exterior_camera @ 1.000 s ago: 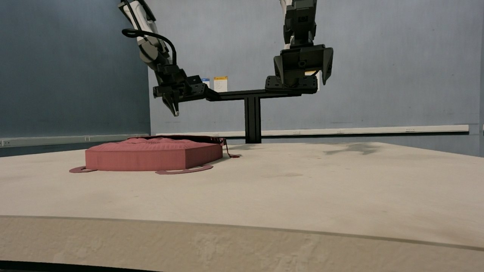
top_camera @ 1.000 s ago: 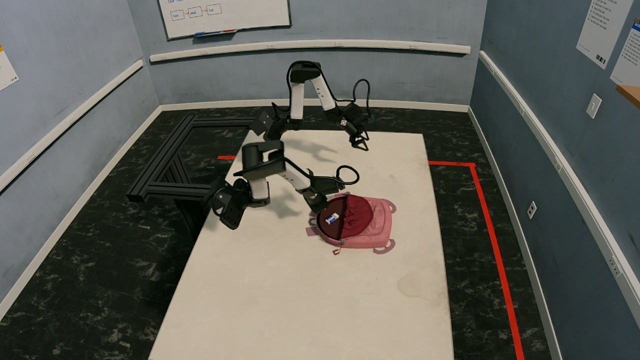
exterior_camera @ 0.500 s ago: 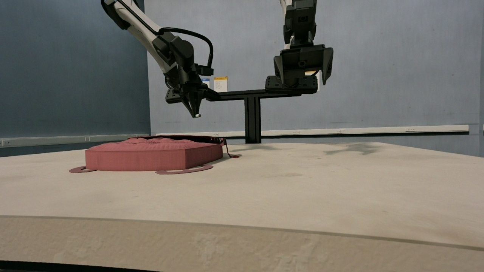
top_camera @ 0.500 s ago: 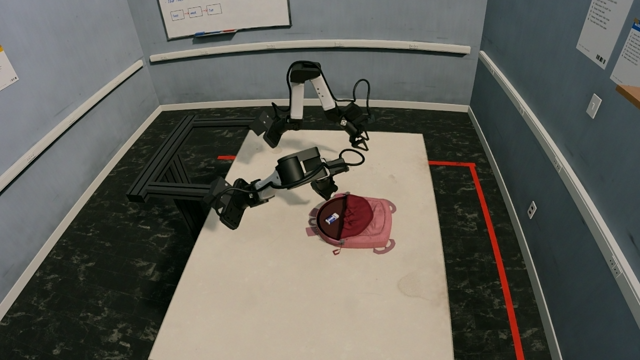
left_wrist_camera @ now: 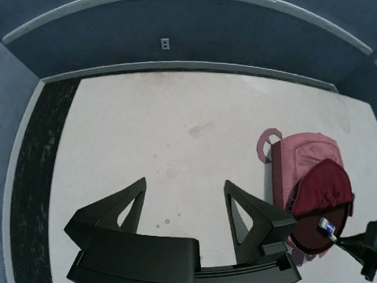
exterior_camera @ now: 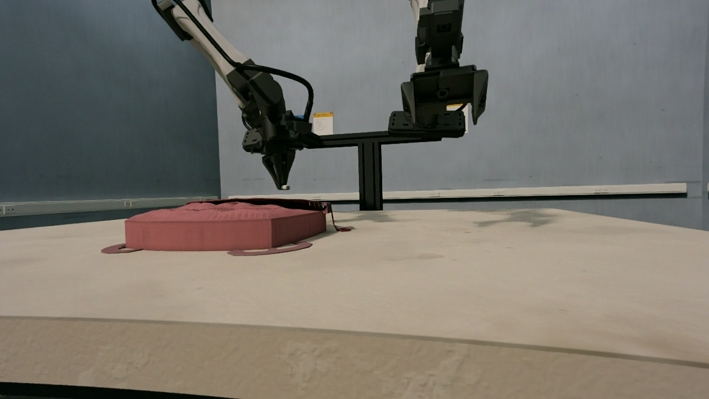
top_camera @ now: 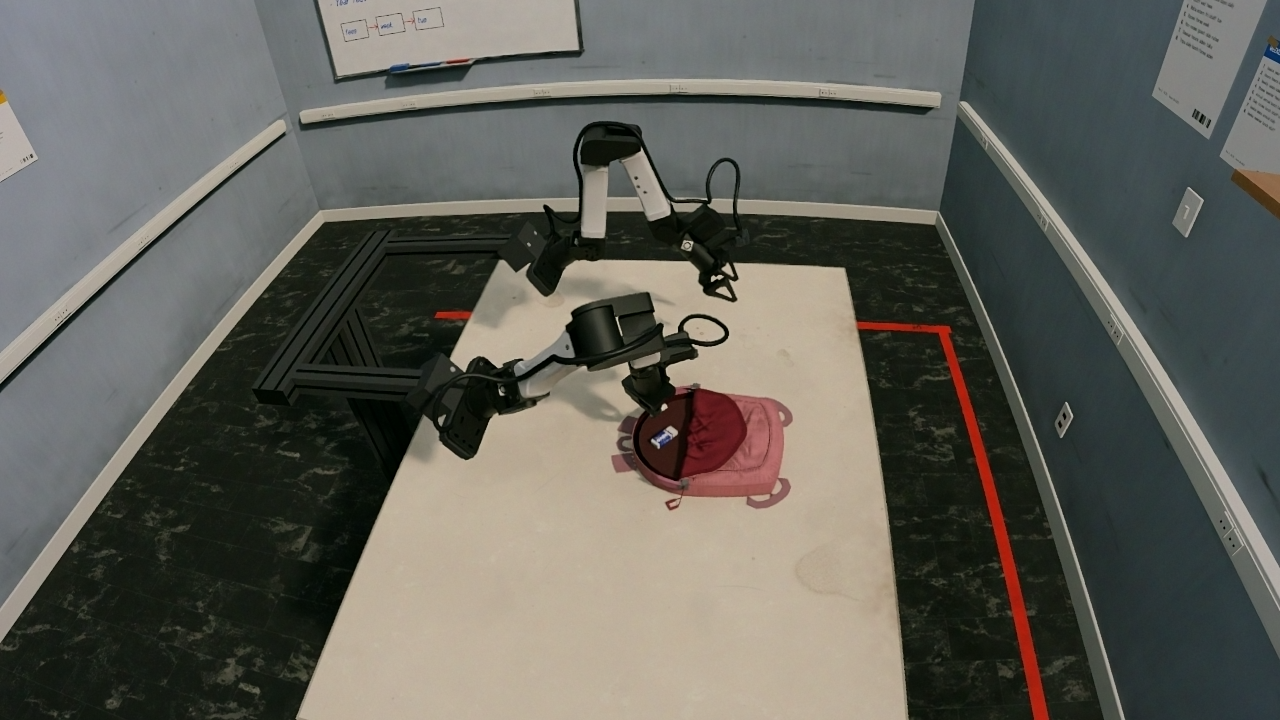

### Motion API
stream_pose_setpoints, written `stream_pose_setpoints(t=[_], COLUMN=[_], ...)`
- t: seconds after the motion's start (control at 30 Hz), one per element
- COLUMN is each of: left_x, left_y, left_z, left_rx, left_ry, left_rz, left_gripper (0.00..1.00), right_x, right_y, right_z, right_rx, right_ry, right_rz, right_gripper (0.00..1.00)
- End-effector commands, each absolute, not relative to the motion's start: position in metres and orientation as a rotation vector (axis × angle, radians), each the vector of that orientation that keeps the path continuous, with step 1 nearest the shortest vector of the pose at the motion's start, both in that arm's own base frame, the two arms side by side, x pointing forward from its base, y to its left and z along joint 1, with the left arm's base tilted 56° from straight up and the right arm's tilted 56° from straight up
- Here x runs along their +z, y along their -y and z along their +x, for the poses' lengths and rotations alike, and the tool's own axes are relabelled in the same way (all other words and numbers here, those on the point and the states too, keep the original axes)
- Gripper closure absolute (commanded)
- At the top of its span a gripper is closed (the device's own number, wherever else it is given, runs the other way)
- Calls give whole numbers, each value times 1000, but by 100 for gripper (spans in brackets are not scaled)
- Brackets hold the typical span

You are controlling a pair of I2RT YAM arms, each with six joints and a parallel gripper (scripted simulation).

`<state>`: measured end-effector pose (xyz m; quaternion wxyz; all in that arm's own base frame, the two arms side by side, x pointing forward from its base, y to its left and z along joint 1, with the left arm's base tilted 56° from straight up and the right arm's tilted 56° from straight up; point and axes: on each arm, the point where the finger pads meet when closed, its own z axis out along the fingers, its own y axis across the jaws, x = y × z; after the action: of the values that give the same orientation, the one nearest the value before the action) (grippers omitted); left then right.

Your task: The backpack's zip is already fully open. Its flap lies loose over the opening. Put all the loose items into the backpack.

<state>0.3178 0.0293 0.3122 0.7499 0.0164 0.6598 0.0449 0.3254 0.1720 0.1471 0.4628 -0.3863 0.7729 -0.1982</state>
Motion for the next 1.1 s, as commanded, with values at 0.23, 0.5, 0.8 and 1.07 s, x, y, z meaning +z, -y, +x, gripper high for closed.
stream_pose_setpoints(t=[0.23, 0.5, 0.8, 1.07], left_x=[320, 320, 320, 320], left_y=[-30, -30, -30, -30], left_z=[314, 314, 314, 314], left_rx=[101, 101, 101, 101], left_ry=[-1415, -1415, -1415, -1415], left_rz=[38, 38, 38, 38], left_gripper=[10, 10, 10, 10], right_x=[169, 168, 146, 144], right_y=[-179, -176, -175, -176], right_z=[342, 342, 347, 357], right_rx=[-440, -443, -461, -459], right_ry=[-1827, -1830, -1860, -1855], right_rz=[-907, -909, -947, -941], right_gripper=[97, 97, 97, 97])
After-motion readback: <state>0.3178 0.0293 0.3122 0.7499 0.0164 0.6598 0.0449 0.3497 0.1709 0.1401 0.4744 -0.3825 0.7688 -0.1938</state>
